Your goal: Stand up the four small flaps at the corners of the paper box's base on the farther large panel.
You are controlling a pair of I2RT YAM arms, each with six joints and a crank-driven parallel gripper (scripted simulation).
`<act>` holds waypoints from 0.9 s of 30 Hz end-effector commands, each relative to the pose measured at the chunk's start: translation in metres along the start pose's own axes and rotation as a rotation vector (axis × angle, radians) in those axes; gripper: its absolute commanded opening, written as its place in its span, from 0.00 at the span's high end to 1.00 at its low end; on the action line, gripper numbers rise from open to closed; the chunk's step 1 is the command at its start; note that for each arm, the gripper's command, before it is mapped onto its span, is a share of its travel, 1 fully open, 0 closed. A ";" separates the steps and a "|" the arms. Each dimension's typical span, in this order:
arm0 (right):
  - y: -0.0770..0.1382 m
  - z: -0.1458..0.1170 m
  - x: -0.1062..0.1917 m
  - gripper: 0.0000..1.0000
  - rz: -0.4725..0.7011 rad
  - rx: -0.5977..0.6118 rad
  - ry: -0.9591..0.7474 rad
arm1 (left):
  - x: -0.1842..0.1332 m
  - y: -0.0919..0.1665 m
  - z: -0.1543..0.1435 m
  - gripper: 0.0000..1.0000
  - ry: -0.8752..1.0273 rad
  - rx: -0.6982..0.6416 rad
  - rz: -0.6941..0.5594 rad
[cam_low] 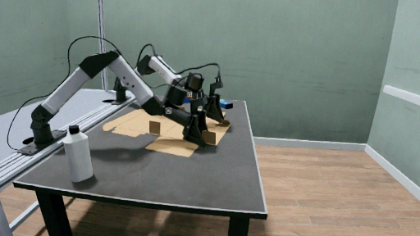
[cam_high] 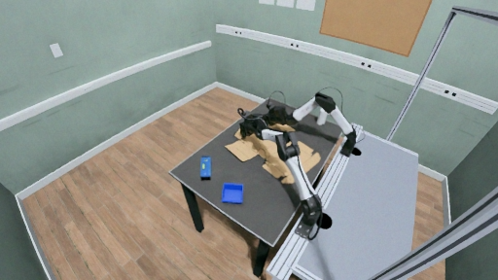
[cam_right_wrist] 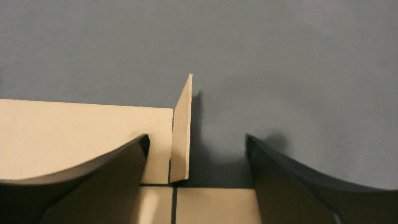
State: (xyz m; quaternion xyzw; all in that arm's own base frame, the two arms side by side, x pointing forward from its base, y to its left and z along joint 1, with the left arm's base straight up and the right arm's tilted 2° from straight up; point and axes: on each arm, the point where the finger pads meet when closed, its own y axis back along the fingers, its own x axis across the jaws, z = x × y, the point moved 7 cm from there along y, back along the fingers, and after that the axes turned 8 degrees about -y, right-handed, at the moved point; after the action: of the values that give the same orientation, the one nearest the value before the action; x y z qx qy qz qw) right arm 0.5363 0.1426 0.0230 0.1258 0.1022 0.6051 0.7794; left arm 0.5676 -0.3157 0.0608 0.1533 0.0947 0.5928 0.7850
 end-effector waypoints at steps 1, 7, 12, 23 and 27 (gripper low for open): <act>-0.003 -0.015 0.006 0.19 0.000 0.027 0.031 | 0.016 0.015 0.037 0.49 0.007 -0.038 -0.003; -0.003 -0.015 0.006 0.19 0.000 0.027 0.031 | 0.025 0.016 0.045 0.49 0.012 -0.062 -0.004; -0.003 -0.015 0.006 0.19 0.000 0.027 0.031 | 0.031 0.017 0.045 0.49 0.011 -0.063 -0.005; 0.002 -0.001 -0.005 0.19 0.018 0.025 -0.048 | 0.028 0.010 0.030 0.49 0.011 -0.034 0.000; 0.005 0.011 -0.005 0.19 0.035 0.009 -0.095 | 0.028 0.018 0.044 0.49 0.008 -0.056 -0.012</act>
State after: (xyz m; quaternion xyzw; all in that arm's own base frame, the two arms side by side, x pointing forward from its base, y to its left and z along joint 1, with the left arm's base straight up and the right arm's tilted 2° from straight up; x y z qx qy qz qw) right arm 0.5354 0.1397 0.0217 0.1473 0.0830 0.6063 0.7770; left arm 0.5754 -0.2895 0.0803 0.1469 0.0952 0.5951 0.7843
